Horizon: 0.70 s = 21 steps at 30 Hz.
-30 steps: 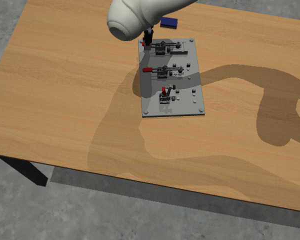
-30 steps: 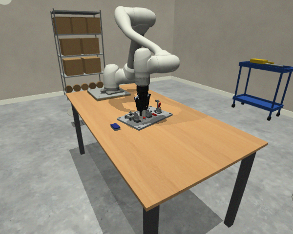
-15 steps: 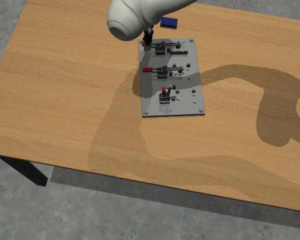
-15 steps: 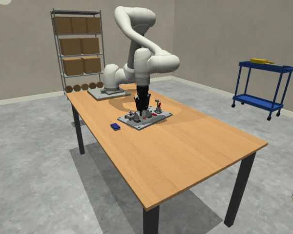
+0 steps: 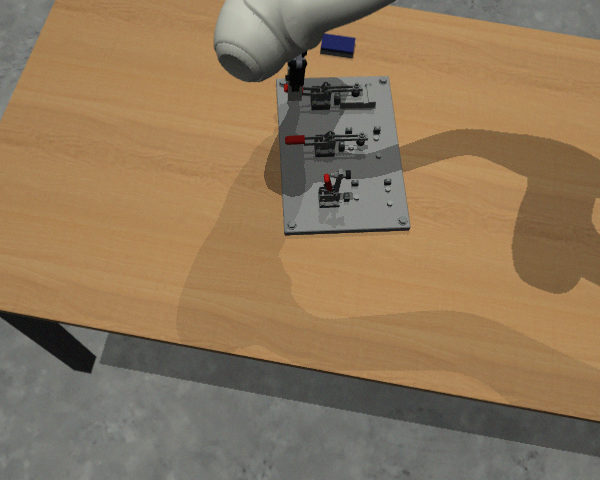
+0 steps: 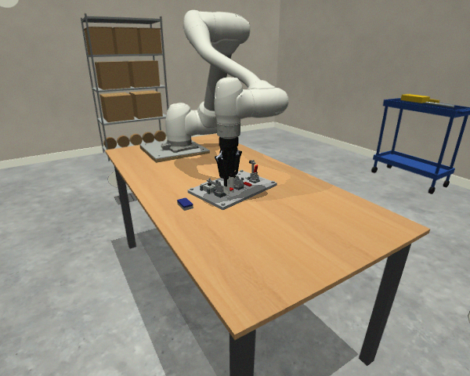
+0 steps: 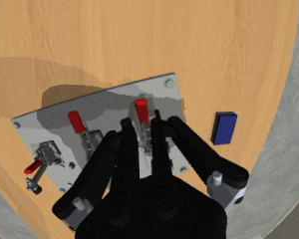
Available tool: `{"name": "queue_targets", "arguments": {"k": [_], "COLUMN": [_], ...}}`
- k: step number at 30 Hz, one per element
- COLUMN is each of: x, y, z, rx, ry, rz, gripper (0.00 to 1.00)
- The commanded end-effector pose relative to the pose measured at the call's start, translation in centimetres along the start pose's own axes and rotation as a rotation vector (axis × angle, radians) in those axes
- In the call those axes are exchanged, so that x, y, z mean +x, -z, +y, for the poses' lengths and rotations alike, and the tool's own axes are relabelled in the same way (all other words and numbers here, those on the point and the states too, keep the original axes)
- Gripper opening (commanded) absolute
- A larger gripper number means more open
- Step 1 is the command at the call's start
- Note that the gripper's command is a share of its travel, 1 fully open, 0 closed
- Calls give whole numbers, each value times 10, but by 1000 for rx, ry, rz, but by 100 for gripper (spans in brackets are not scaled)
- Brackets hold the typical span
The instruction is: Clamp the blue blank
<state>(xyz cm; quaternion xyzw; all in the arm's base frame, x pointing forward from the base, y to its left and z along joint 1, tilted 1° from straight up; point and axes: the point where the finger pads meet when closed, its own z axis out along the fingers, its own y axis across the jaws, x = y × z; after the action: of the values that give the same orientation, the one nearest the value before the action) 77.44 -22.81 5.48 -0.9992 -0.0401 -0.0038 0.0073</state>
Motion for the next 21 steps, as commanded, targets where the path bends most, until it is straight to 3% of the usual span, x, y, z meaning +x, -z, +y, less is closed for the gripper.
{"name": "queue_targets", "arguments": {"k": [1,21], "x": [0,-4], "y": [-4,2], "z": [-6,-6], "rx": [7,7], "ry": [-5,-5], "rz": [-2,-2], "gripper": [0,0]}}
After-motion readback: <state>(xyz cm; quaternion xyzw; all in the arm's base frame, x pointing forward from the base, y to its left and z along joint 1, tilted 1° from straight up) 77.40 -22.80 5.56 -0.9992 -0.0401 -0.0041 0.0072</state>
